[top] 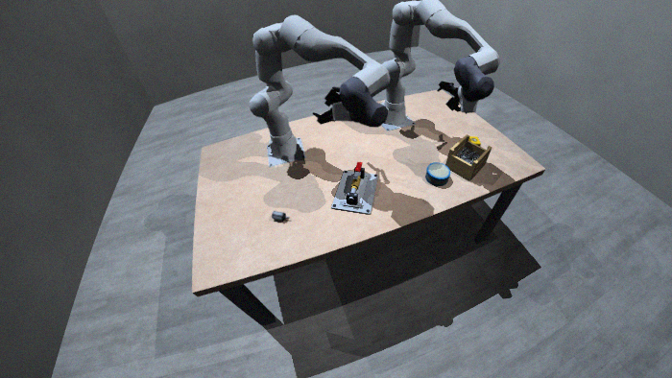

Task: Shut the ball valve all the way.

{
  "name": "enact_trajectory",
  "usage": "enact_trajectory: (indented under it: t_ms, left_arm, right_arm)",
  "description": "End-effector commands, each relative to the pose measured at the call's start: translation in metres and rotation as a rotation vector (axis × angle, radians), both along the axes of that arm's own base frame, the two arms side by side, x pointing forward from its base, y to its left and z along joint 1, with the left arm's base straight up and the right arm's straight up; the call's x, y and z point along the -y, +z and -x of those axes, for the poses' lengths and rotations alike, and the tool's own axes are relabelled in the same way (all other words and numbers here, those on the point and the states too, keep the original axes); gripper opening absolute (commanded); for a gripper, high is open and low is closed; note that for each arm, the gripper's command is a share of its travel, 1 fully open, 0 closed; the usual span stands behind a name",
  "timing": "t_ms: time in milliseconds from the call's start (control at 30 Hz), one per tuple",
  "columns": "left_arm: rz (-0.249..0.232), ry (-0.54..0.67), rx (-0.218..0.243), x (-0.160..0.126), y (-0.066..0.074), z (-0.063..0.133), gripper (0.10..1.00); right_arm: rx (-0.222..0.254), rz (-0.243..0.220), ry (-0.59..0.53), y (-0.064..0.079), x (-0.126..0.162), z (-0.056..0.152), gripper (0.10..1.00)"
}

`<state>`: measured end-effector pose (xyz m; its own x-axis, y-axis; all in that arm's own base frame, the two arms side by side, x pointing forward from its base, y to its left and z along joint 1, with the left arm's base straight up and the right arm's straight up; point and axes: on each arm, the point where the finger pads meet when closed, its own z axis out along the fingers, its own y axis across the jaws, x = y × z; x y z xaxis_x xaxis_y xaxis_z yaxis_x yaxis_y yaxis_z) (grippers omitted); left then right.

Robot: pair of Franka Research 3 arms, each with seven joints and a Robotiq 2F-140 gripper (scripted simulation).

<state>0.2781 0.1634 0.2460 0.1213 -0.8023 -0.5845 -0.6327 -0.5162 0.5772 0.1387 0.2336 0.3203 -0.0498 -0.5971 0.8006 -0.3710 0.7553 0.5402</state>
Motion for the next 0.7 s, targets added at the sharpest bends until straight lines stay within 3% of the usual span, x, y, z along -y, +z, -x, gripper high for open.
enact_trajectory:
  t_ms: [0, 67, 233, 367, 400, 667]
  left_arm:
    - [-0.054, 0.084, 0.085, 0.034, -0.006, -0.007, 1.000]
    - [-0.050, 0.097, 0.109, 0.049, -0.007, -0.010, 1.000]
    - [-0.040, 0.128, 0.171, 0.086, -0.010, -0.019, 1.000]
    - [-0.037, 0.140, 0.195, 0.101, -0.012, -0.022, 1.000]
    - [-0.032, 0.157, 0.228, 0.121, -0.013, -0.027, 1.000]
    - [-0.017, 0.205, 0.322, 0.178, -0.018, -0.040, 1.000]
  right_arm:
    - [0.022, -0.122, -0.036, -0.006, 0.009, -0.026, 1.000]
    - [0.043, -0.168, -0.067, -0.008, 0.016, -0.042, 1.000]
    - [0.074, -0.228, -0.106, -0.011, 0.027, -0.063, 1.000]
    - [0.084, -0.245, -0.117, -0.012, 0.031, -0.069, 1.000]
    - [0.094, -0.263, -0.128, -0.013, 0.035, -0.075, 1.000]
    - [0.136, -0.325, -0.167, -0.016, 0.050, -0.097, 1.000]
